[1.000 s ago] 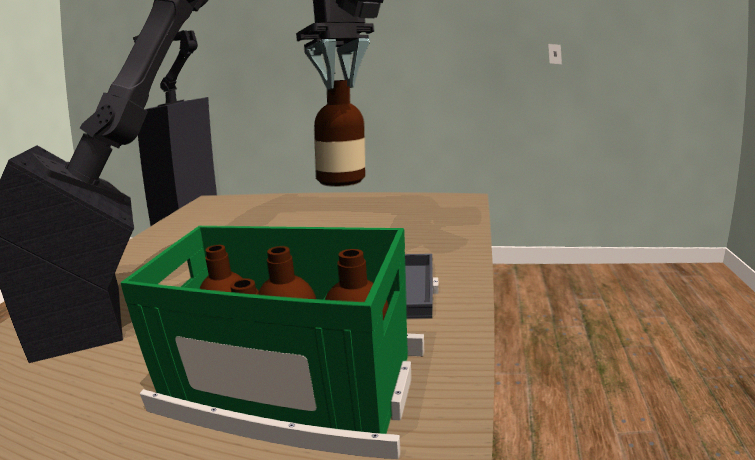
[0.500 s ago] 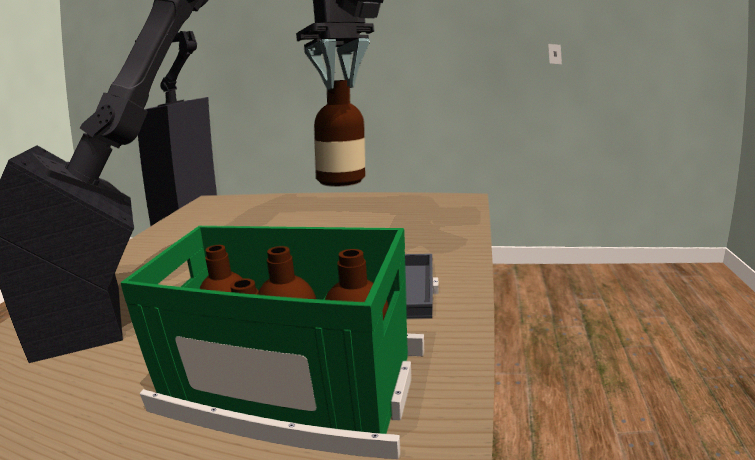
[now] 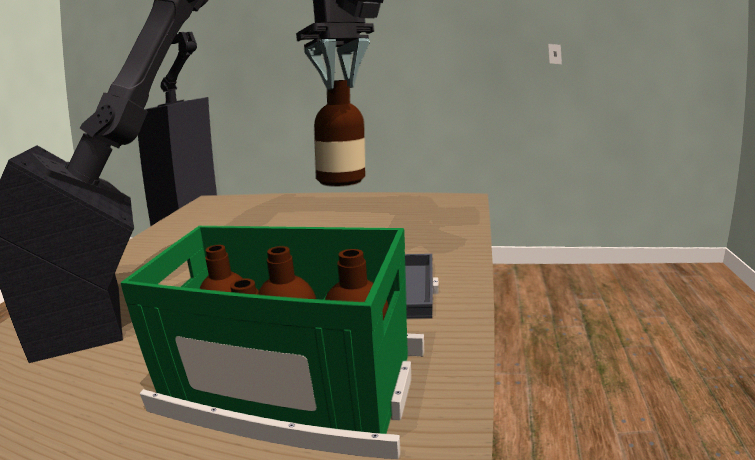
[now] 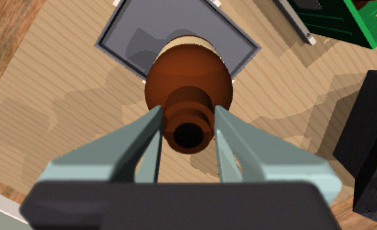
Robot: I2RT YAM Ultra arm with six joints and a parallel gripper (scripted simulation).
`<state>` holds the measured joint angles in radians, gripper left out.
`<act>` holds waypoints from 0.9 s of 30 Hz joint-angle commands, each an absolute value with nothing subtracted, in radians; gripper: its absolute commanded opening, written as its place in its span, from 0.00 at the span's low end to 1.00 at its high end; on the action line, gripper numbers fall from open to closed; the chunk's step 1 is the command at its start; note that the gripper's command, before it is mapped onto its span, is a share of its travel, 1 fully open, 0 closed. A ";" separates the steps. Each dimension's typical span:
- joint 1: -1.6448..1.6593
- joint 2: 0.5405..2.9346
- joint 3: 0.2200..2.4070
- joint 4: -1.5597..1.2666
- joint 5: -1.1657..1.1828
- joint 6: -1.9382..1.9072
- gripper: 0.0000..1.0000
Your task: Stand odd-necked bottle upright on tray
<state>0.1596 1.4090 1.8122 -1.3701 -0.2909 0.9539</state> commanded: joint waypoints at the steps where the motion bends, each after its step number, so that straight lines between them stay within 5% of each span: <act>1: 0.161 1.353 1.851 -1.380 -0.271 0.961 0.00; 27: 0.182 1.367 1.887 -1.395 -0.251 0.990 0.00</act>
